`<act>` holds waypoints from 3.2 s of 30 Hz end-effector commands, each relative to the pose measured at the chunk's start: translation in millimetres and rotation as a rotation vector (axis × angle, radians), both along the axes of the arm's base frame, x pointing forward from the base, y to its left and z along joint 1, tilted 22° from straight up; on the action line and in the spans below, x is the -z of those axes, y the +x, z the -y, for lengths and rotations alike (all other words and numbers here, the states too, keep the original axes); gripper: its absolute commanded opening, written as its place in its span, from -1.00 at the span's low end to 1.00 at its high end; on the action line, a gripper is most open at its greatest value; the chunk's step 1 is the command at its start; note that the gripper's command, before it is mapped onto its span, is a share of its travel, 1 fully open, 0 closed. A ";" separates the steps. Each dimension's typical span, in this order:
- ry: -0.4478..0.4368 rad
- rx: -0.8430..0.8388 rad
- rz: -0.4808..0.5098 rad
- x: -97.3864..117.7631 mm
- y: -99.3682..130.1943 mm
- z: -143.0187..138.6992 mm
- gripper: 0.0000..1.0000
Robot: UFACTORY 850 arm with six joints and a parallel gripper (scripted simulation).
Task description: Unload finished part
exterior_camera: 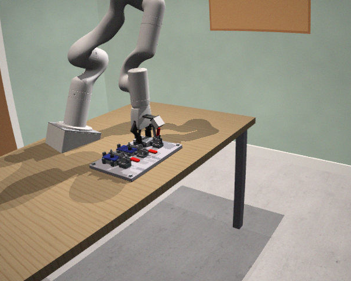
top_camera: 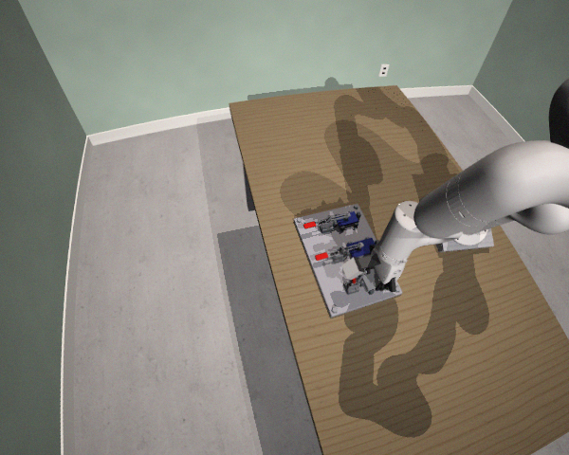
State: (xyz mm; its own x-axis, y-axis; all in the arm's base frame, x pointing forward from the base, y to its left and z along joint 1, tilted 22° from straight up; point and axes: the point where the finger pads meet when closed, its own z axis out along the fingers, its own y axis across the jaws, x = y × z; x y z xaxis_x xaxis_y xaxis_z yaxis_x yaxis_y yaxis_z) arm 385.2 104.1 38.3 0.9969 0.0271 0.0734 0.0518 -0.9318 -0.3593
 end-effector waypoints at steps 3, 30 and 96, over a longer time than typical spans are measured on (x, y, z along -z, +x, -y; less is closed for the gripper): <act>0.000 0.000 0.001 -2.8 0.5 1.1 -1.00; 0.000 0.000 0.001 -25.0 -0.9 9.7 -1.00; 0.000 0.000 0.001 -63.7 -11.4 25.2 -1.00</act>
State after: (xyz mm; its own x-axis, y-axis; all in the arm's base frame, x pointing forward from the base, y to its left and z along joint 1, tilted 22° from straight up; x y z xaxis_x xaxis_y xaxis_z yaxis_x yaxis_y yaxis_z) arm 373.1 79.0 101.6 0.9969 0.0270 0.0733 0.0516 -0.9319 -0.3591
